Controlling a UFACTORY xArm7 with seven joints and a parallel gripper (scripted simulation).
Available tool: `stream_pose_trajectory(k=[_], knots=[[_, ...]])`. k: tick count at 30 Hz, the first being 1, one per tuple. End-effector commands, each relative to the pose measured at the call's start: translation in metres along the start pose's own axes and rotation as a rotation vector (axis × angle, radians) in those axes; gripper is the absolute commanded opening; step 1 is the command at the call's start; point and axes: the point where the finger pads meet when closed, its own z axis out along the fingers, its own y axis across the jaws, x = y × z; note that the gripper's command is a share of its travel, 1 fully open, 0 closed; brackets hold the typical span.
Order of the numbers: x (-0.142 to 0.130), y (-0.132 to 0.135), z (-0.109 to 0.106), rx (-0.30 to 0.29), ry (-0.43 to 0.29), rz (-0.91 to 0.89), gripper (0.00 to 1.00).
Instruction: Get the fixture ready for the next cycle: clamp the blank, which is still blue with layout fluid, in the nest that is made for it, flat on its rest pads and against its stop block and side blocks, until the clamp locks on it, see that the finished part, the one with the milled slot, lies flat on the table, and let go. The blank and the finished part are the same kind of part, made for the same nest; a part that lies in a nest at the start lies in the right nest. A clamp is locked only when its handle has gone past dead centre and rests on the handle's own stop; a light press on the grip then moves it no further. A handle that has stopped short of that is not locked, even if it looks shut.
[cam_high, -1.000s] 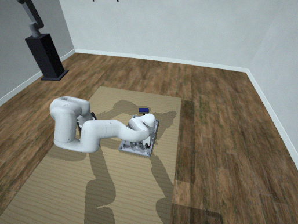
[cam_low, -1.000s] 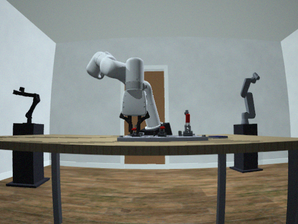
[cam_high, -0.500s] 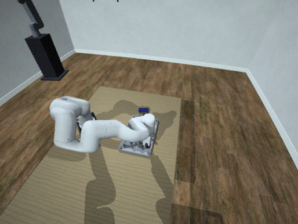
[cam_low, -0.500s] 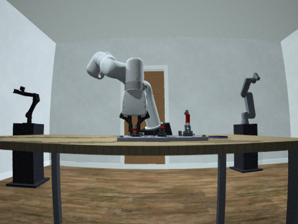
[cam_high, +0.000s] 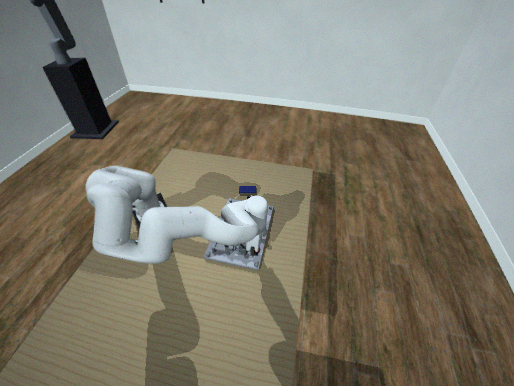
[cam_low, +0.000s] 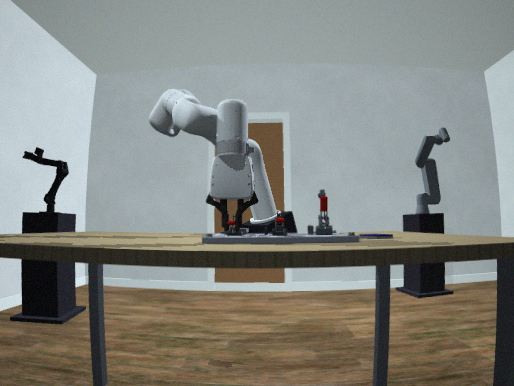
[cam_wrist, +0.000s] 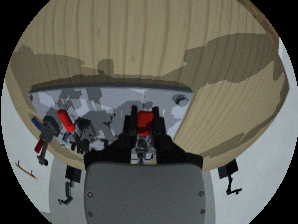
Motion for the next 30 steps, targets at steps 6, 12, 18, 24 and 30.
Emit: stream_pose_trajectory(k=[6,12,18,24,30], knots=[[0.001,-0.001,-0.003,-0.001,0.003,-0.001,0.00],[0.000,-0.001,-0.005,-0.001,0.003,-0.001,0.00],[-0.001,-0.001,-0.008,-0.001,0.003,-0.001,0.00],[-0.003,-0.001,-0.010,-0.001,0.003,-0.001,0.00],[-0.005,-0.001,-0.014,-0.001,0.003,-0.001,0.00]])
